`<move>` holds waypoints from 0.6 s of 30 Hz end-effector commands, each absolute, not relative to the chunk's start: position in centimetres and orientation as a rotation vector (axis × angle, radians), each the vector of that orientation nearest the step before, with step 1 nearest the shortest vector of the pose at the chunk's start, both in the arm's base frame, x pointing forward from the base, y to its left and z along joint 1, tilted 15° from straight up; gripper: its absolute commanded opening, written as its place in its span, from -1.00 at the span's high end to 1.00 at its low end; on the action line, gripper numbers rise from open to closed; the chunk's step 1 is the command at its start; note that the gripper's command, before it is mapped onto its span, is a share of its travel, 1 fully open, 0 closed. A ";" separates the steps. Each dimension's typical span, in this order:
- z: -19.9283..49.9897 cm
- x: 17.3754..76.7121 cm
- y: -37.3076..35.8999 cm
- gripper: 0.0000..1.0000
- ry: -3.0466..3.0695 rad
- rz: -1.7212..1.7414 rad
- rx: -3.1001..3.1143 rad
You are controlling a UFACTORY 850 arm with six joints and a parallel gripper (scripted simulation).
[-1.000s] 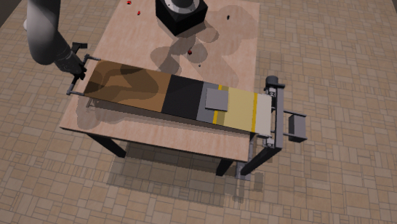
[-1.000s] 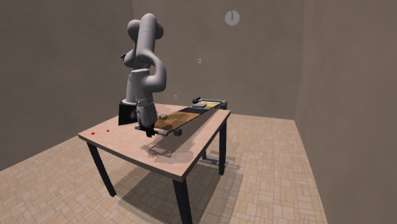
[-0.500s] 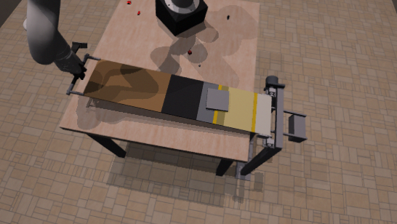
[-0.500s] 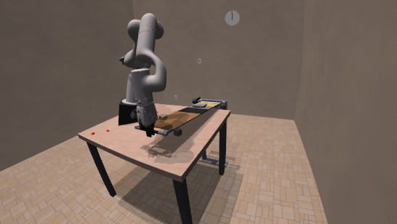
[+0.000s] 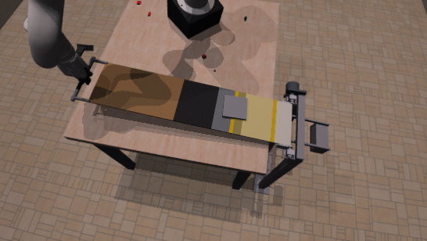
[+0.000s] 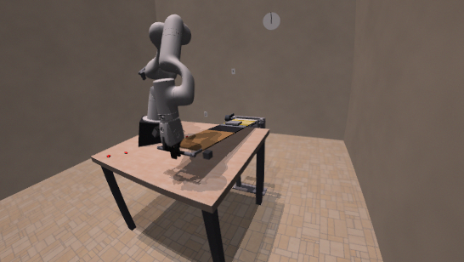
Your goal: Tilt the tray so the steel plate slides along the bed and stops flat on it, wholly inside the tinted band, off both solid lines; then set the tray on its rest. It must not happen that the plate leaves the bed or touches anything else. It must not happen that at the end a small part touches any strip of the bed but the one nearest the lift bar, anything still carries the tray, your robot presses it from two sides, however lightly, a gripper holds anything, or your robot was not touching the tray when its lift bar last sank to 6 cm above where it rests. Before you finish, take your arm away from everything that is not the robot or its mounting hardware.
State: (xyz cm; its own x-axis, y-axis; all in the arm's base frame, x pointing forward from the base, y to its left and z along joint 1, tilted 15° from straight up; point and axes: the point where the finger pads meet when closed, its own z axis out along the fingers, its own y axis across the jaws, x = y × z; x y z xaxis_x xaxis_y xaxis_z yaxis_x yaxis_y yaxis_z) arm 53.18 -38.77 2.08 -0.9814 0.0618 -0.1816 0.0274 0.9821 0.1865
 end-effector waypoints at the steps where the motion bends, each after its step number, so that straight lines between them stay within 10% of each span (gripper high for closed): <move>1: 0.7 53.6 -38.8 1.00 2.939 0.279 0.065; 7: 8.2 52.2 -39.0 1.00 2.939 0.279 0.065; 18: 0.7 53.6 -38.8 1.00 2.939 0.279 0.065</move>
State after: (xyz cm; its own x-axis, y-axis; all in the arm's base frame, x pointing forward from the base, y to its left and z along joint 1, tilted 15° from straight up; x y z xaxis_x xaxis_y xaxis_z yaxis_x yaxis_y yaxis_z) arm 53.26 -38.74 1.68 -0.9814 0.0617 -0.1816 0.0272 0.9820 0.1867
